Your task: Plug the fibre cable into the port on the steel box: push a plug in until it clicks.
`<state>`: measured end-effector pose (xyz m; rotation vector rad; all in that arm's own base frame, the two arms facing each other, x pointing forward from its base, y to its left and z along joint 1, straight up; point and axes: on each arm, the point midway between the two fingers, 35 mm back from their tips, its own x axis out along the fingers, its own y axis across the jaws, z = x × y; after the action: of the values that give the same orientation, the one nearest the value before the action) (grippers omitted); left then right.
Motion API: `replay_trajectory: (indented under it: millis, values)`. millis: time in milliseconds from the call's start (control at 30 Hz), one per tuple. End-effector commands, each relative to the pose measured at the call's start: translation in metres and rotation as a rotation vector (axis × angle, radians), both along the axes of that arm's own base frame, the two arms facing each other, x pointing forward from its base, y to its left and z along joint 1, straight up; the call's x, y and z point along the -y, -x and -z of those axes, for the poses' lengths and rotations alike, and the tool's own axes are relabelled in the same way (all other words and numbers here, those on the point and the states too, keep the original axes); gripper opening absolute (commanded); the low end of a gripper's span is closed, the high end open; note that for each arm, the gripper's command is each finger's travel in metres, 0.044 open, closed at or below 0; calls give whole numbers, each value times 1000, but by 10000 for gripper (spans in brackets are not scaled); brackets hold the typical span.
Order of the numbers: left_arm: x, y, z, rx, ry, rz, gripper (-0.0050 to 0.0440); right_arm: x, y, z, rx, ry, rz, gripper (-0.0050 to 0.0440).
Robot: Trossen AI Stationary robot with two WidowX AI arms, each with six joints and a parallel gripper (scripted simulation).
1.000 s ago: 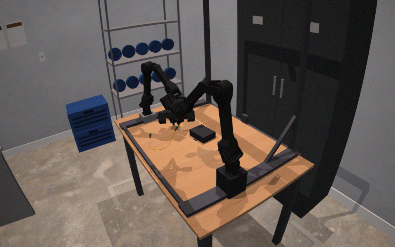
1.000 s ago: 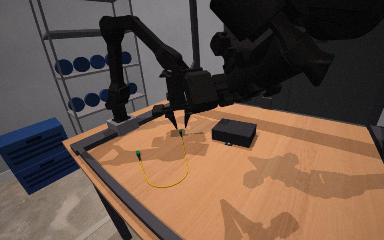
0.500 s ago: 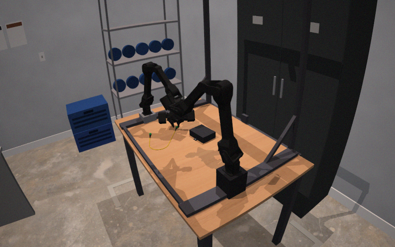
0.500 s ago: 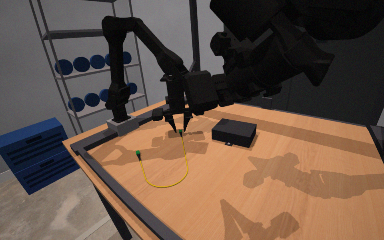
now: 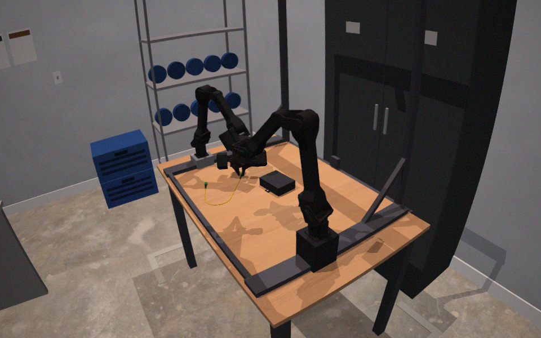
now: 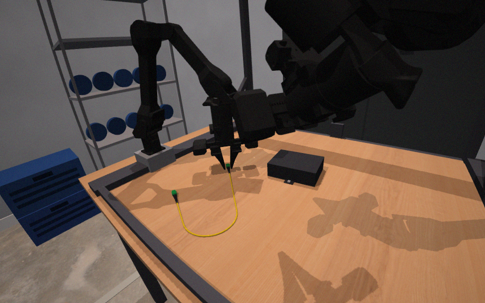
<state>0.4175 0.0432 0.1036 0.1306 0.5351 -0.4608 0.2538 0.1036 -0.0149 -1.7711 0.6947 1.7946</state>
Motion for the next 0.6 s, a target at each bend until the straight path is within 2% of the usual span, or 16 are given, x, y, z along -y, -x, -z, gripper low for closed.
replay_trajectory:
  millis: [0, 433, 567]
  values:
    - [-1, -2, -9, 22, -7, 0, -50, -2, -5, -5, 24, -7, 0, 46]
    - [-1, -2, -9, 22, -7, 0, -50, 0, -2, -4, 21, -2, -1, 0]
    - [-1, -2, -9, 22, -7, 0, -50, -3, -8, -25, 43, -11, -1, 0]
